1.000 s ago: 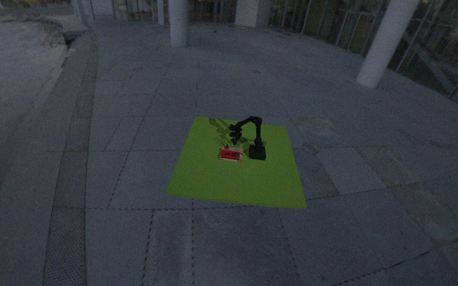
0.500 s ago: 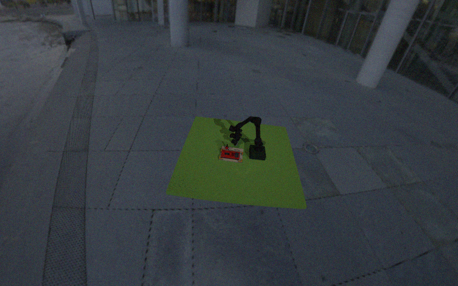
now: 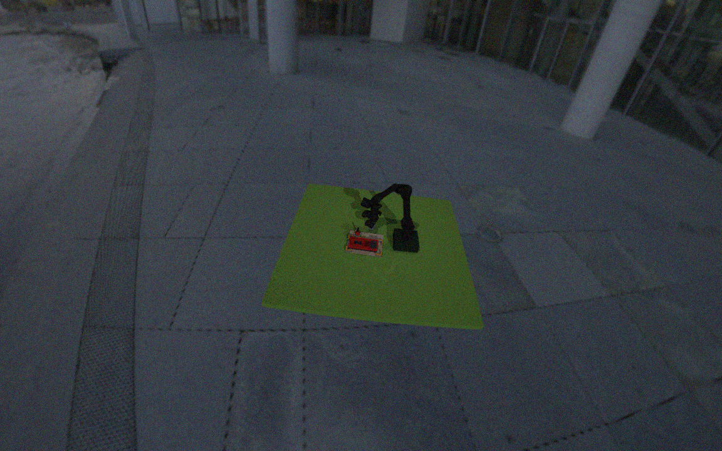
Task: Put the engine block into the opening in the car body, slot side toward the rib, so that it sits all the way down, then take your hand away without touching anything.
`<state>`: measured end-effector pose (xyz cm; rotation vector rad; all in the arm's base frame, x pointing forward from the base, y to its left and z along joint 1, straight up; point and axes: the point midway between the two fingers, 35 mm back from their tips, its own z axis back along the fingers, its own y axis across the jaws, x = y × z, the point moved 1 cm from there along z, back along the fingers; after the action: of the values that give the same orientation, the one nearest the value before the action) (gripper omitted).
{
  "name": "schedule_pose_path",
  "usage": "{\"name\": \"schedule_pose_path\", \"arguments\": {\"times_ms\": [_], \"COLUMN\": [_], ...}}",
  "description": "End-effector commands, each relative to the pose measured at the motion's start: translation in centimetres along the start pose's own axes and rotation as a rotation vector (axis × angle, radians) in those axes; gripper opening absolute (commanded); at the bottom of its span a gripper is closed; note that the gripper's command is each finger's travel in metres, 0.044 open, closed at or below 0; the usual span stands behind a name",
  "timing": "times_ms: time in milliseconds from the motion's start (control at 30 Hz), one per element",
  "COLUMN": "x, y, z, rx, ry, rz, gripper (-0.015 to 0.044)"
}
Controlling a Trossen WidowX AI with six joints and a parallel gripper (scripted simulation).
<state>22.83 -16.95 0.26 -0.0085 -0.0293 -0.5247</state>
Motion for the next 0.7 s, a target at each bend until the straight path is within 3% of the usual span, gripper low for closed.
{"name": "schedule_pose_path", "arguments": {"times_ms": [0,667], "x": [0.1,1.4], "y": [0.0,0.0], "z": [0.6,6.6], "rx": [-0.003,-0.003], "ry": [0.003,0.002], "rz": [0.006,0.006], "gripper": [0.0000,0.0000]}}
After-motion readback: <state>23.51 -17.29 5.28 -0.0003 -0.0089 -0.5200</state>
